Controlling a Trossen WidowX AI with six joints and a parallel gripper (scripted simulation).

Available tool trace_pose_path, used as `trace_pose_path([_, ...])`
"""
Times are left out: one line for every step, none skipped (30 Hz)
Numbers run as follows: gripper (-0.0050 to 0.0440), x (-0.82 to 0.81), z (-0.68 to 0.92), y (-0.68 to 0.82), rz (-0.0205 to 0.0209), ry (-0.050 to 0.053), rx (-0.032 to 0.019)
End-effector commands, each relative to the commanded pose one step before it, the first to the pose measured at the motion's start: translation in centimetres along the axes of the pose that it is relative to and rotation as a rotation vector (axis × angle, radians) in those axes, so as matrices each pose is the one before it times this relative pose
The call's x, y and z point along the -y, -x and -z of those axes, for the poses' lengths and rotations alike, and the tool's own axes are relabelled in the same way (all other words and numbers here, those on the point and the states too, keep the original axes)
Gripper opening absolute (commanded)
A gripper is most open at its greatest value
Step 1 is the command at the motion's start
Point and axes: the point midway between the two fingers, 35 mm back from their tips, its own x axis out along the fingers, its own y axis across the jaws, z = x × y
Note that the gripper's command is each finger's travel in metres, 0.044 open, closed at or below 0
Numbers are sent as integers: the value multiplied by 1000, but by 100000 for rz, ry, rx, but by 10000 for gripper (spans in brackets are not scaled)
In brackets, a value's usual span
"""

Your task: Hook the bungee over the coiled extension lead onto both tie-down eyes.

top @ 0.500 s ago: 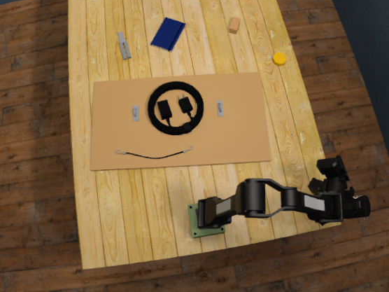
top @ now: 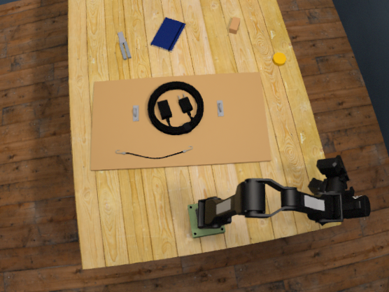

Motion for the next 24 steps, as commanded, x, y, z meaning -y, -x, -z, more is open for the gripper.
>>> trace_pose_path([0, 602, 717, 190, 185, 2563, -1015])
trace_pose_path([0, 0, 0, 0, 0, 0, 0])
trace_pose_path([24, 30, -11, -71, 18, -205, 147])
trace_pose_path([48, 64, -19, -175, -22, -522, 356])
trace_pose_path([72, 54, 24, -166, -71, -379, 312])
trace_pose_path([96, 108, 42, -232, 97, -423, 427])
trace_pose_path([120, 103, -90, -303, 94, -904, 696])
trace_pose_path([144, 108, -179, -372, 90, -1268, 924])
trace_pose_path([150, 117, -198, -406, 81, -1377, 1015])
trace_pose_path([150, 117, -200, -405, 64, -1369, 1021])
trace_pose_path([150, 116, -203, -405, 46, -1361, 1026])
trace_pose_path([150, 116, -205, -405, 28, -1353, 1031])
trace_pose_path([150, 155, -182, -389, 24, -1223, 982])
trace_pose_path([150, 175, -173, -381, 15, -1158, 960])
trace_pose_path([150, 174, -176, -380, 0, -1151, 962])
trace_pose_path([150, 174, -179, -379, -15, -1144, 964])
trace_pose_path([150, 174, -182, -378, -30, -1137, 966])
trace_pose_path([150, 0, 0, 0, 0, 0, 0])
trace_pose_path([150, 0, 0, 0, 0, 0, 0])
trace_pose_path([150, 174, -186, -377, -46, -1130, 967])
trace_pose_path([150, 205, -172, -363, -46, -1033, 926])
trace_pose_path([150, 196, -180, -365, -64, -1051, 938])
trace_pose_path([150, 181, -191, -370, -85, -1087, 958])
trace_pose_path([150, 141, -212, -385, -120, -1188, 1012])
